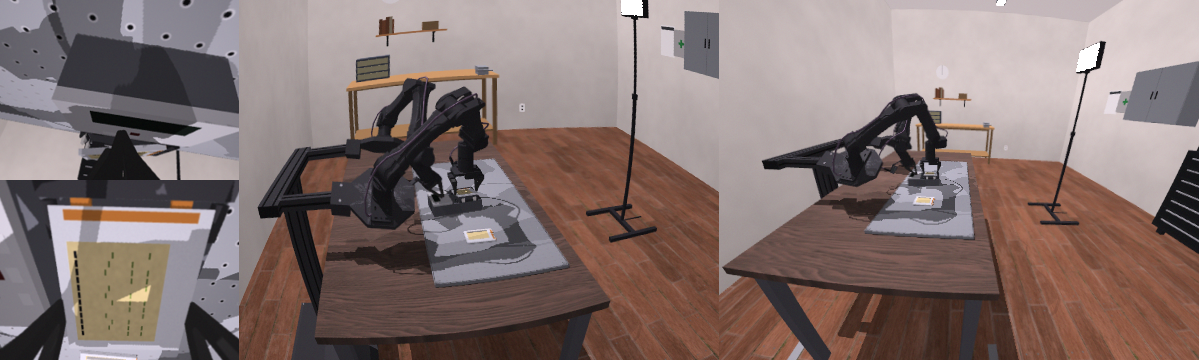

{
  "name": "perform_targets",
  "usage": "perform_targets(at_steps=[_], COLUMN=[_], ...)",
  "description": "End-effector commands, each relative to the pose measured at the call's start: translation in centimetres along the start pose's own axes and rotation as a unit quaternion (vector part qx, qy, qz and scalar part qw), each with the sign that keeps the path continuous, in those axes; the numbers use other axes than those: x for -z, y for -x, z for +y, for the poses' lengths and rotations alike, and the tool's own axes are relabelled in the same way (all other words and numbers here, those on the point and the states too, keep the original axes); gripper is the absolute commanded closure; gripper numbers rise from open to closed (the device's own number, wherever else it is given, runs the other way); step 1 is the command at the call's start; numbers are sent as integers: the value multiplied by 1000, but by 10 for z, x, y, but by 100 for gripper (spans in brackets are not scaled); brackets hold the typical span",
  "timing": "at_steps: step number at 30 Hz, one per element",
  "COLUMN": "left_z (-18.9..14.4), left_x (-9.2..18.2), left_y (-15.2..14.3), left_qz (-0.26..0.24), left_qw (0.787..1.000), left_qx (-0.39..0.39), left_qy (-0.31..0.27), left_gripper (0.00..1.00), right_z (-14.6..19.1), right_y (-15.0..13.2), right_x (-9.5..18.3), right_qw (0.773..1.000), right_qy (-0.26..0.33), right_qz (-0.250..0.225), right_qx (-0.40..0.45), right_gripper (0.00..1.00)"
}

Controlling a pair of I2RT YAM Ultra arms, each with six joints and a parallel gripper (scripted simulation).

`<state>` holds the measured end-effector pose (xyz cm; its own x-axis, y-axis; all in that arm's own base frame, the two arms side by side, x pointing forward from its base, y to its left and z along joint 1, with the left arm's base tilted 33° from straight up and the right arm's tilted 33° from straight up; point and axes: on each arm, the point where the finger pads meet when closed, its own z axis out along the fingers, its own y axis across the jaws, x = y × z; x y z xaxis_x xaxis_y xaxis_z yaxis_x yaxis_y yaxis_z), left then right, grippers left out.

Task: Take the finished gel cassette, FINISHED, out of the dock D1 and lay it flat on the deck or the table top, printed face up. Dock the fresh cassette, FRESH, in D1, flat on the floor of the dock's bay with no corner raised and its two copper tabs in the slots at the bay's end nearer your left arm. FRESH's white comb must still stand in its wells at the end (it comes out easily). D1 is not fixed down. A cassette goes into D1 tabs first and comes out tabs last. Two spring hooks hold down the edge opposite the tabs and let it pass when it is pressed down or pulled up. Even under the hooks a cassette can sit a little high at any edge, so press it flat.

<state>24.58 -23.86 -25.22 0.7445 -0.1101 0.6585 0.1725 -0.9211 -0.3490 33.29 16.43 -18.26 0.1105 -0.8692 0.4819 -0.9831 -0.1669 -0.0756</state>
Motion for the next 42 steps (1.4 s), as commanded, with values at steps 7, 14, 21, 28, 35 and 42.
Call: perform_targets(at_steps=[7, 14, 21, 28, 35, 42], left_z=[-35, -35, -35, -35, -35, -35], left_x=[-24, -24, -24, -24, -24, -24], left_y=[47, 47, 47, 47, 47, 47], left_qz=[-80, -80, -80, -80, -80, -80], left_qw=[994, 994, 994, 994, 994, 994], left_qx=[-53, -53, -53, -53, -53, -53], left_qy=[-48, -48, -48, -48, -48, -48], left_gripper=[100, 100, 100, 100, 100, 100], right_z=[-6, -6, -6, -8, -8, -9], right_y=[10, 10, 10, 10, 10, 10], right_x=[15, 15, 15, 16, 16, 16], right_qw=[1000, 1000, 1000, 1000, 1000, 1000], right_qy=[-14, -14, -14, -17, -17, -17], right_qz=[-11, -11, -11, -7, -7, -5], right_qx=[6, 6, 6, 7, 7, 6], right_gripper=[100, 100, 100, 100, 100, 100])
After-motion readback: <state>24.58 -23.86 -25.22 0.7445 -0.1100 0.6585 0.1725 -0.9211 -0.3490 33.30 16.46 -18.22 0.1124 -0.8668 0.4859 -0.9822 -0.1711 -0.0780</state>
